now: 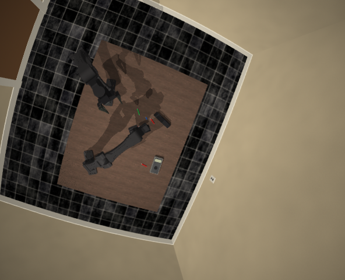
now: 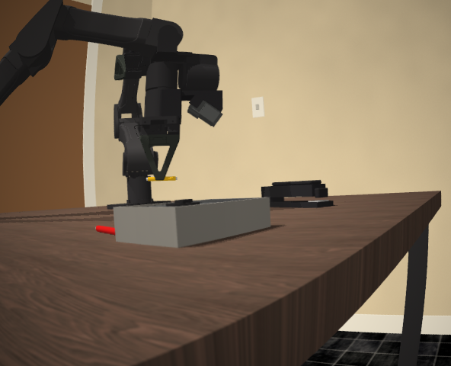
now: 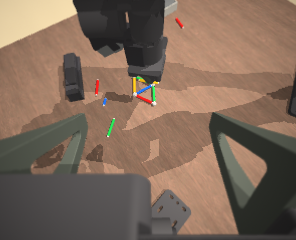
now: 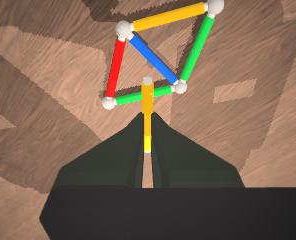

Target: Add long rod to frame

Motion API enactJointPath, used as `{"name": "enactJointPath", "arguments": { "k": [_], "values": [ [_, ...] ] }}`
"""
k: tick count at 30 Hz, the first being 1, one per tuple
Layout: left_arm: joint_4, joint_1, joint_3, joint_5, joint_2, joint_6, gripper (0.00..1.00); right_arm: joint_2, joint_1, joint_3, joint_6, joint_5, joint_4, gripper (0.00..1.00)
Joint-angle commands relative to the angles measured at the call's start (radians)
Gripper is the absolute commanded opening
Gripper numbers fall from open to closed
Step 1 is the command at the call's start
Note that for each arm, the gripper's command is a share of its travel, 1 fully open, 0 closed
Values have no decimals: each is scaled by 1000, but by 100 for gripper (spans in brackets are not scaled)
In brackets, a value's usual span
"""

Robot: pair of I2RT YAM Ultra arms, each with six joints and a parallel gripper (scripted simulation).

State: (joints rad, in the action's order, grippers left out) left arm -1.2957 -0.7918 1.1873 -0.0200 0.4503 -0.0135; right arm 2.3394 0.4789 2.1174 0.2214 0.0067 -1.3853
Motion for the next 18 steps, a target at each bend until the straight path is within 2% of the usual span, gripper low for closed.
{"name": "enactJointPath", "arguments": {
  "k": [1, 18],
  "values": [
    [3, 9, 22, -7, 5, -3, 100, -32, 2, 15, -91, 8, 0, 0],
    [3, 9, 22, -8, 5, -3, 100, -36, 2, 12, -334, 10, 6, 0]
  ]
}}
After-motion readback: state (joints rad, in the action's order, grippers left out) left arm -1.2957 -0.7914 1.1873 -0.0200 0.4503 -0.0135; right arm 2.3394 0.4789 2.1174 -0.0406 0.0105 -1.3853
